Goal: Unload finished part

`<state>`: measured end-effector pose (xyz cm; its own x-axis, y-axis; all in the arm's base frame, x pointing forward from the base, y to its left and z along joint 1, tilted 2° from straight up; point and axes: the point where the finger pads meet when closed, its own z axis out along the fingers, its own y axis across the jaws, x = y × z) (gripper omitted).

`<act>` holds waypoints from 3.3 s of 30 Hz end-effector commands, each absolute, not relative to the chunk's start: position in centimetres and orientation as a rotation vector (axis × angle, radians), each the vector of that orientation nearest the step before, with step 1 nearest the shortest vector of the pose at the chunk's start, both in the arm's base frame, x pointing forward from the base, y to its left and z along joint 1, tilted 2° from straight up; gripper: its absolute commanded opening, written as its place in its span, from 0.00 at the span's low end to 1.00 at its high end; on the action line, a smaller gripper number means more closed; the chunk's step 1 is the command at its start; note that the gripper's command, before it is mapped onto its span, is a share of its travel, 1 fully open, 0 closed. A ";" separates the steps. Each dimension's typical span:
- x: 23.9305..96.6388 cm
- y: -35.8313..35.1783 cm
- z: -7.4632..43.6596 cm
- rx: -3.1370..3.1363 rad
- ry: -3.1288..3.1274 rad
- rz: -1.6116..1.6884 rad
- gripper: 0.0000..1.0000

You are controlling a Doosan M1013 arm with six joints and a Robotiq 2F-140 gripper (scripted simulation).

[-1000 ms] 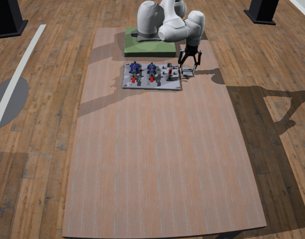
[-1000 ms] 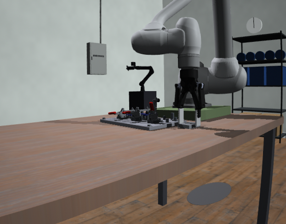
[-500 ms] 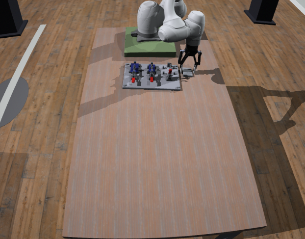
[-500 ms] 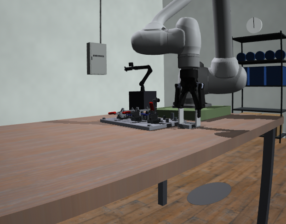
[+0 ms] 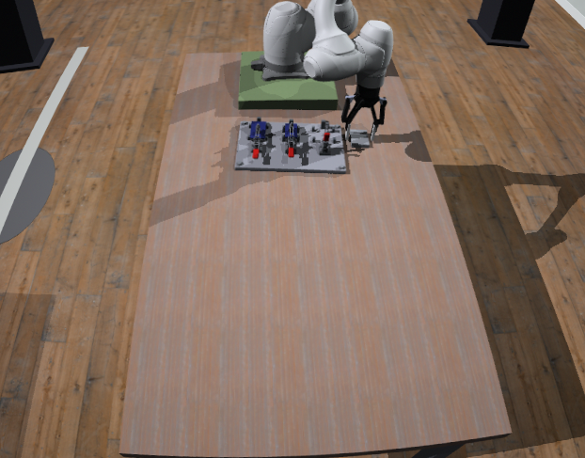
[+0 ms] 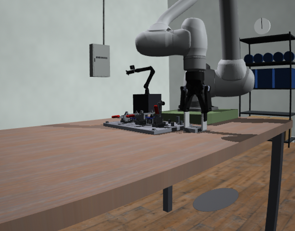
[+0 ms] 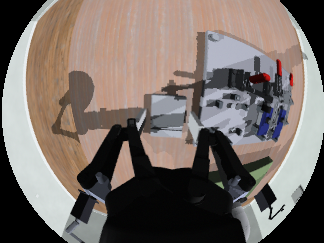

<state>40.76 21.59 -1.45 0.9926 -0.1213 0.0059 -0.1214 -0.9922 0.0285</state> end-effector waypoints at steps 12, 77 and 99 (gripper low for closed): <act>40.8 21.6 -0.4 3.107 -0.189 0.006 0.54; 40.7 21.9 8.6 3.107 -0.189 0.006 0.54; 40.7 21.9 9.6 3.107 -0.189 0.006 0.54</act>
<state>40.74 21.91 9.40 0.9926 -0.1213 0.0060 -0.1214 -0.9922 0.0284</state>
